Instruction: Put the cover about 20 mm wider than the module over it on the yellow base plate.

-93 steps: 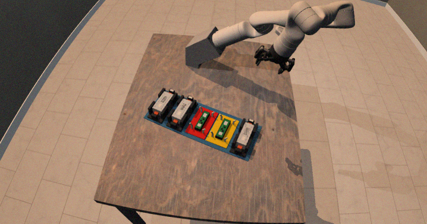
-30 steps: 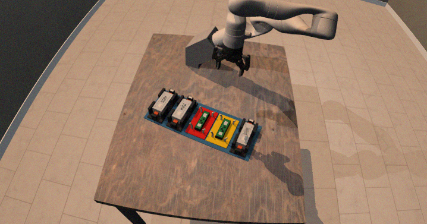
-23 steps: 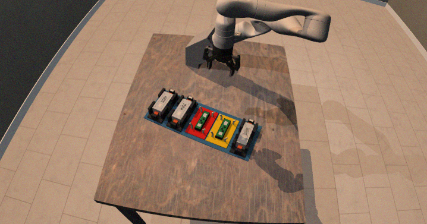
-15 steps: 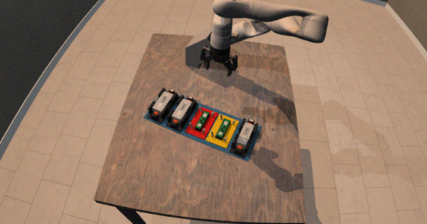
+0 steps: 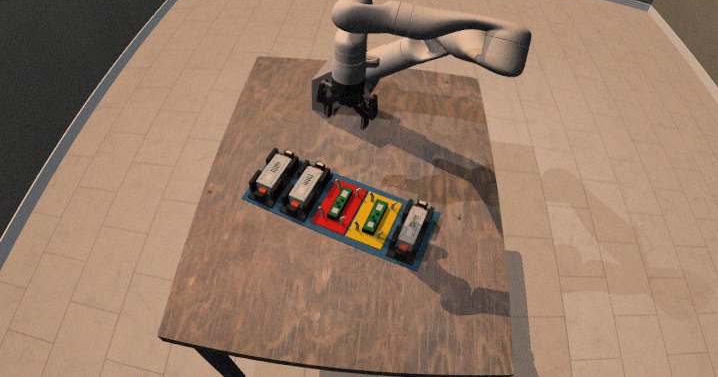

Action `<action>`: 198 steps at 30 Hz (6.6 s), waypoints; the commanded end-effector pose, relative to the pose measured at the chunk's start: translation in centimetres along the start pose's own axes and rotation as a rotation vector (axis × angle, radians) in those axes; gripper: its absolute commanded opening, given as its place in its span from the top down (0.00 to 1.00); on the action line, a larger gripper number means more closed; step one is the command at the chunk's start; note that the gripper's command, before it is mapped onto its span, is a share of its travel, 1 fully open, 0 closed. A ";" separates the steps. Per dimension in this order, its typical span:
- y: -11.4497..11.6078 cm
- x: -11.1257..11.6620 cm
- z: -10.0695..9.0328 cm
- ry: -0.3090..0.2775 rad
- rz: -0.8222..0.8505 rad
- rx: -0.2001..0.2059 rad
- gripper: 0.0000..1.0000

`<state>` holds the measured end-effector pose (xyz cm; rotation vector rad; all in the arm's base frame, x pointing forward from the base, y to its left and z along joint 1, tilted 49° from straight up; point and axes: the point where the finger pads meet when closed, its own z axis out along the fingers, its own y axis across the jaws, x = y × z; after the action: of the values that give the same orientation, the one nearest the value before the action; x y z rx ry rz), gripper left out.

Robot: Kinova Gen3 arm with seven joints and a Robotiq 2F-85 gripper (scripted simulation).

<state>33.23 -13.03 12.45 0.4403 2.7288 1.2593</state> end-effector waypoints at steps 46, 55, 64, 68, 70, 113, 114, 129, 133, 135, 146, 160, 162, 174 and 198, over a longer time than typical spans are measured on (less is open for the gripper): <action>7.0 -2.8 9.3 -0.002 0.000 0.001 0.00; 8.7 -3.5 11.6 -0.002 0.000 0.000 0.00; 10.5 -4.2 13.9 -0.002 0.000 0.000 0.00; 10.7 -4.3 14.3 -0.002 0.000 0.000 0.00; 11.3 -4.5 15.0 -0.002 0.000 0.000 0.00; 12.5 -5.0 16.6 -0.002 0.000 0.000 0.00; 12.5 -5.0 16.6 -0.002 0.000 0.000 0.00; 12.3 -4.9 17.6 -0.002 0.000 0.000 0.00; 12.3 -4.9 17.6 -0.002 0.000 0.000 0.00; 12.3 -4.9 17.6 -0.002 0.000 0.000 0.00; 12.3 -4.9 19.6 -0.002 0.000 0.000 0.00; 12.3 -4.9 21.2 -0.002 0.000 0.000 0.00; 12.3 -4.9 21.6 -0.002 0.000 0.000 0.00; 12.3 -4.9 22.1 -0.002 0.000 0.000 0.00; 12.3 -4.9 23.6 -0.002 0.000 0.000 0.00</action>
<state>45.55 10.32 6.19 0.4406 2.7291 1.2593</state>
